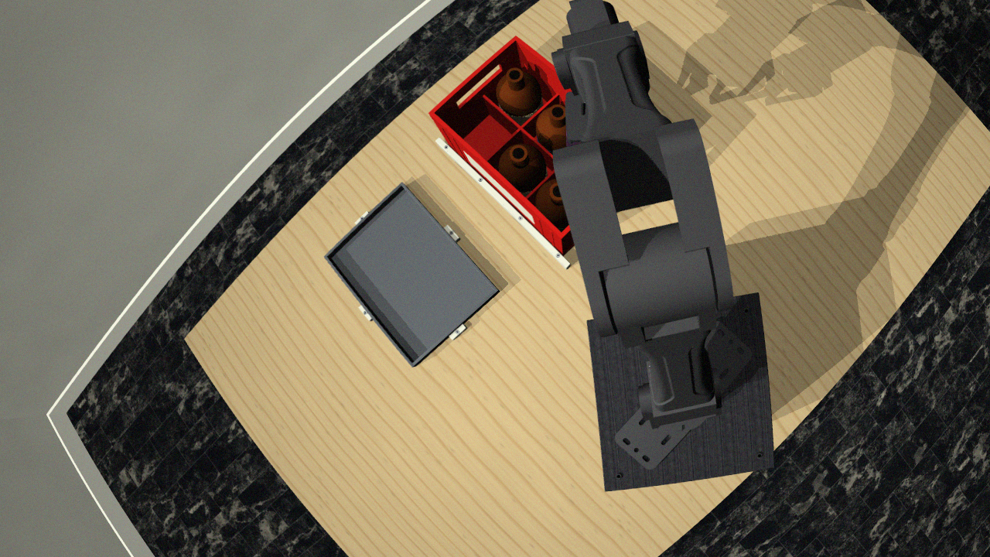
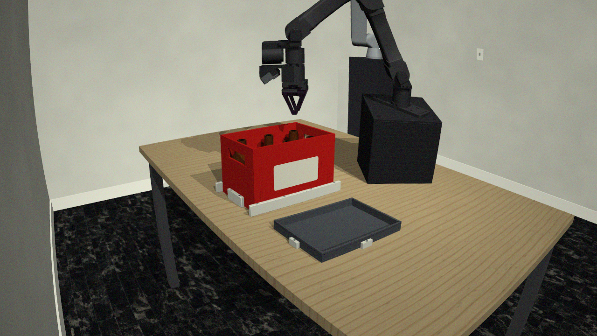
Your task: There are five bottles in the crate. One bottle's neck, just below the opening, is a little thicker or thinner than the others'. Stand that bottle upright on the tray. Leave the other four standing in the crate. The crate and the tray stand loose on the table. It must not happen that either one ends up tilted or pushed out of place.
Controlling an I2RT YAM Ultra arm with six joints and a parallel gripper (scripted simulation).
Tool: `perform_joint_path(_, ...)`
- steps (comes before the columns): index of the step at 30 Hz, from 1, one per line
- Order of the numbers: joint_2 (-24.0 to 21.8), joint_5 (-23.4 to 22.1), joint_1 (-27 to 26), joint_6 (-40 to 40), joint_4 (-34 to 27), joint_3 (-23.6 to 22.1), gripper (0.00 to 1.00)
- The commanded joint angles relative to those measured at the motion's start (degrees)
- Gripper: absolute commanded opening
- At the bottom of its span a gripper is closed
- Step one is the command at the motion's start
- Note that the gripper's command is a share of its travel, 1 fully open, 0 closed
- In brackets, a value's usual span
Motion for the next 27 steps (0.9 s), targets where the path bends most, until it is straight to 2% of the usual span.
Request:
perform_joint_path(1, -2.04, -0.23, -0.98, -0.29, 0.3, 2.11, 0.61)
perform_joint_path(27, -2.03, -0.23, -0.97, -0.25, 0.9, 2.05, 0.61)
